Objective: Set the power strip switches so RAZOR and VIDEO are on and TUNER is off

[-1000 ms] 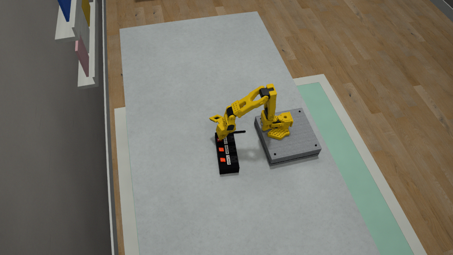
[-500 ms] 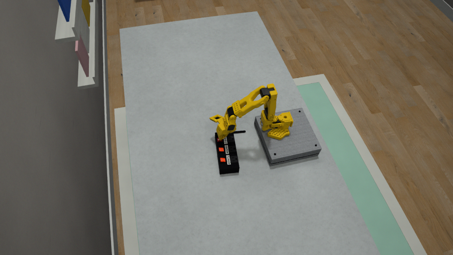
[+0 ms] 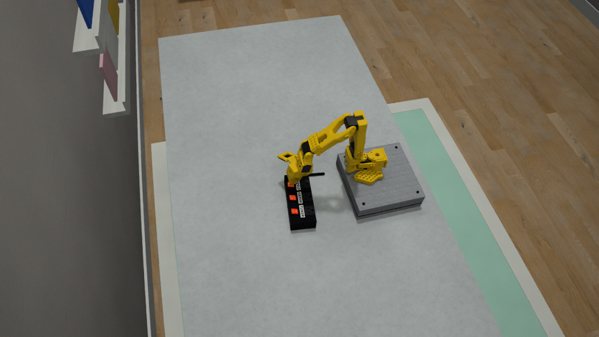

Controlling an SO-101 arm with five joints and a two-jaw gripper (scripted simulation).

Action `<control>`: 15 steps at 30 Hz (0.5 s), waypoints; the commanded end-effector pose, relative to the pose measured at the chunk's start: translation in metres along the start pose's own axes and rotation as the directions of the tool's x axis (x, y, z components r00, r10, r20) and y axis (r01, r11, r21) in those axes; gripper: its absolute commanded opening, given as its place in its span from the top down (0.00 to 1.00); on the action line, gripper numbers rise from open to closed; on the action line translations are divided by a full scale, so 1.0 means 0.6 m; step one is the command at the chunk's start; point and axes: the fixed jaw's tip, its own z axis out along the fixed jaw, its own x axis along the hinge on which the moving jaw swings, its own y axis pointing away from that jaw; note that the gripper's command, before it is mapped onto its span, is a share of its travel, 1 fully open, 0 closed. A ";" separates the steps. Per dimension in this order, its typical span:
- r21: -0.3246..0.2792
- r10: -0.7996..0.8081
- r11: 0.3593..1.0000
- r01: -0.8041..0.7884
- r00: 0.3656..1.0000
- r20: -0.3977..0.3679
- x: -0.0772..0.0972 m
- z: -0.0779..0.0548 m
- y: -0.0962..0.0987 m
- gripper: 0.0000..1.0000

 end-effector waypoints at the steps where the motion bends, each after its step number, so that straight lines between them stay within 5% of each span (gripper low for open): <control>1: 0.186 0.017 0.982 -0.004 0.997 -0.070 0.027 0.049 -0.070 1.00; 15: 0.186 0.017 0.982 -0.004 0.997 -0.070 0.026 0.047 -0.068 1.00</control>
